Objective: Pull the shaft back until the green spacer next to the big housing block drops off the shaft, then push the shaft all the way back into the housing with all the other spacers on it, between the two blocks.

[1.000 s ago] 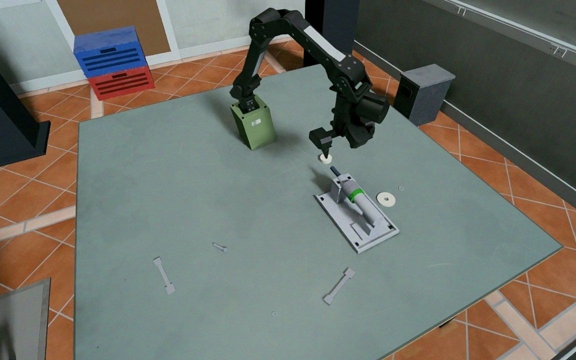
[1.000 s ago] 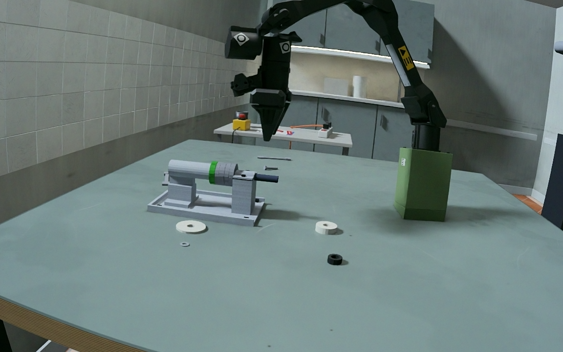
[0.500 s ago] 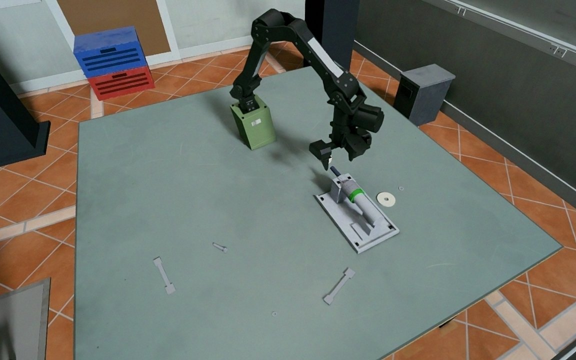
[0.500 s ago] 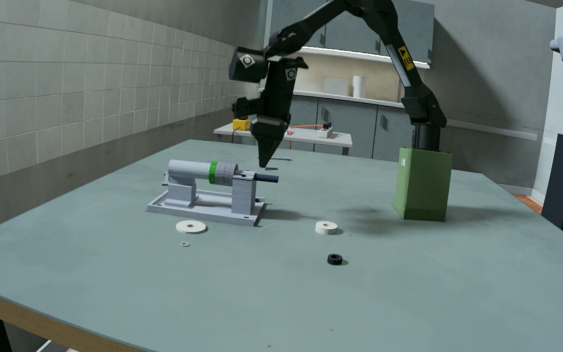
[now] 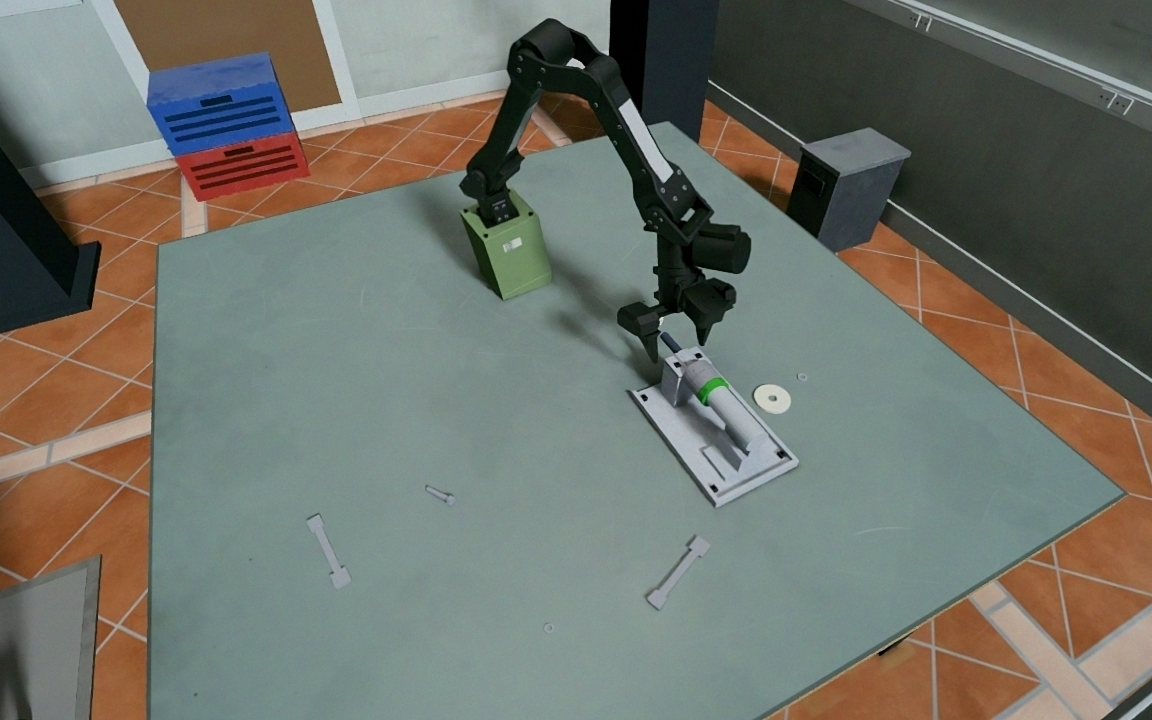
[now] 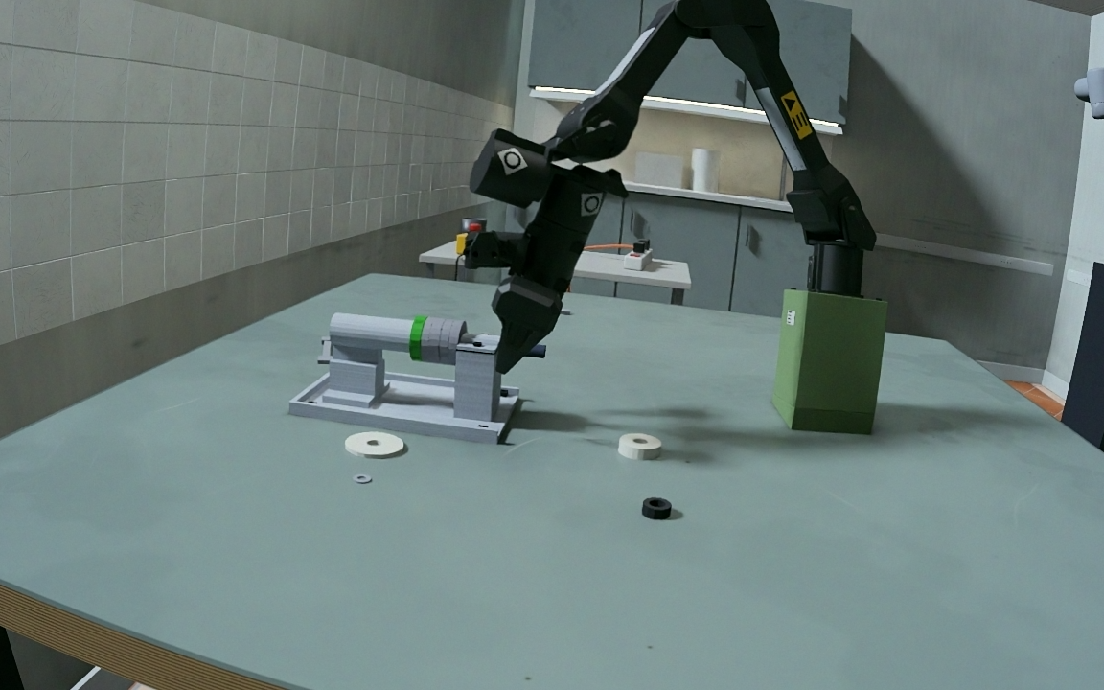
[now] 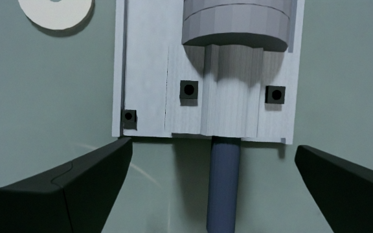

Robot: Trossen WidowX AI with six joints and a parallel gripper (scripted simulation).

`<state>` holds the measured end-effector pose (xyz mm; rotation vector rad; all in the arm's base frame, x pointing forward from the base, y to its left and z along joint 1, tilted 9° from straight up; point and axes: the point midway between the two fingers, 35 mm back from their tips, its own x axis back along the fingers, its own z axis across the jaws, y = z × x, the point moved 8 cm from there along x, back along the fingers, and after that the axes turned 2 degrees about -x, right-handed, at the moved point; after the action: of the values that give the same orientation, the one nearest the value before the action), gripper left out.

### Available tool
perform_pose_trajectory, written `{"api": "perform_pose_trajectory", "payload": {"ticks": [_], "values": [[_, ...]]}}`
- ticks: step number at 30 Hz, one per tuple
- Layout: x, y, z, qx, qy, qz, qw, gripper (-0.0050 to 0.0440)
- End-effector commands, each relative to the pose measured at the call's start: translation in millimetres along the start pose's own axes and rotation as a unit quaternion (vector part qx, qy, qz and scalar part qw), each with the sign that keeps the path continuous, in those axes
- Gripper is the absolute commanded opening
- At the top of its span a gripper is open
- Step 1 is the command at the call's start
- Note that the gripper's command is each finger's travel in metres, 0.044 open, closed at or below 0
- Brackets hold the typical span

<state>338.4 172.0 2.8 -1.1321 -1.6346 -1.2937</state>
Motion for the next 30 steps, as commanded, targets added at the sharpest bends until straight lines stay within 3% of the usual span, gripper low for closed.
{"api": "perform_pose_trajectory", "payload": {"ticks": [1,13,14,15,30], "values": [[-7.8,-9.0,2.9,0.005,0.0,-0.044,0.999,0.044],[-20.0,-32.7,6.1,0.003,0.0,-0.113,0.994,0.044],[-19.4,-30.3,8.5,-0.006,0.009,-0.137,0.991,0.044],[-22.2,-42.0,6.6,0.003,0.0,-0.134,0.991,0.044],[-21.3,-74.1,5.7,0.003,0.007,-0.22,0.976,0.044]]}}
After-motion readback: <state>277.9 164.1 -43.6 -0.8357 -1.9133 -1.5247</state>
